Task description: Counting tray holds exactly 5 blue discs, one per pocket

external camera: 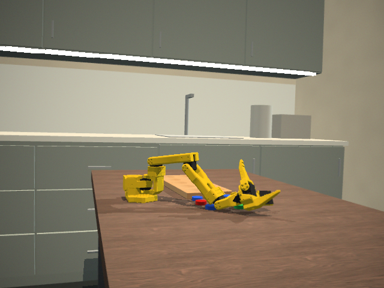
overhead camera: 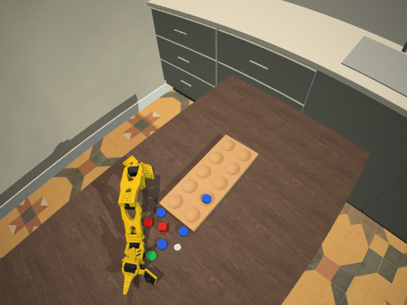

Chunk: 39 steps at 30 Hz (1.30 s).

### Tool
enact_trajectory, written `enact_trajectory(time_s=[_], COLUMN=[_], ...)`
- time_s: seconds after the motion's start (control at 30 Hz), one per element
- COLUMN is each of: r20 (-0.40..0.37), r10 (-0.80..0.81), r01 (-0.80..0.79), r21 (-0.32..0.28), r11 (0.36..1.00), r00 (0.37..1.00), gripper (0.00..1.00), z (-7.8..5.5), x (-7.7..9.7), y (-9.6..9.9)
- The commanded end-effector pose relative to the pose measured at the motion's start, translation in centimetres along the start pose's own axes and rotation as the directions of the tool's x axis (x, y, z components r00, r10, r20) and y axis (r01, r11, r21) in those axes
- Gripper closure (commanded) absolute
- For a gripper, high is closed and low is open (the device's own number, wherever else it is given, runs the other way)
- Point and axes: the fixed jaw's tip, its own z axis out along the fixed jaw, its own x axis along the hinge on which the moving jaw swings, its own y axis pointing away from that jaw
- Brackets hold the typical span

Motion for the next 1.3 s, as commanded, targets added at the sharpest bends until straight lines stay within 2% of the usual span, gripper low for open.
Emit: enact_trajectory(time_s=[0.0,0.17,0.2,0.67,0.73,0.77,1.27], r20=[-0.004,0.014,0.035,0.101,0.101,0.099,0.144], r10=[0.034,0.054,0.044,0.130,0.130,0.118,0.195], r01=[-0.034,-0.055,-0.042,-0.112,-0.112,-0.095,-0.138], r21=[0.064,0.040,-0.046,-0.166,-0.166,-0.209,-0.331], r11=[0.997,0.998,0.998,0.980,0.980,0.973,0.934], r00=[0.999,0.998,0.998,0.986,0.986,0.988,0.970], gripper=[0.00,0.00,0.00,0.00,0.00,0.00,0.00], z=[1.6,1.7,0.3,0.4,0.4,-0.5,-0.9], x=[0.3,-0.2,-0.9,-2.8,-2.8,-2.8,-4.5], y=[-3.0,-3.0,-0.1,-0.1,-0.1,1.7,1.6])
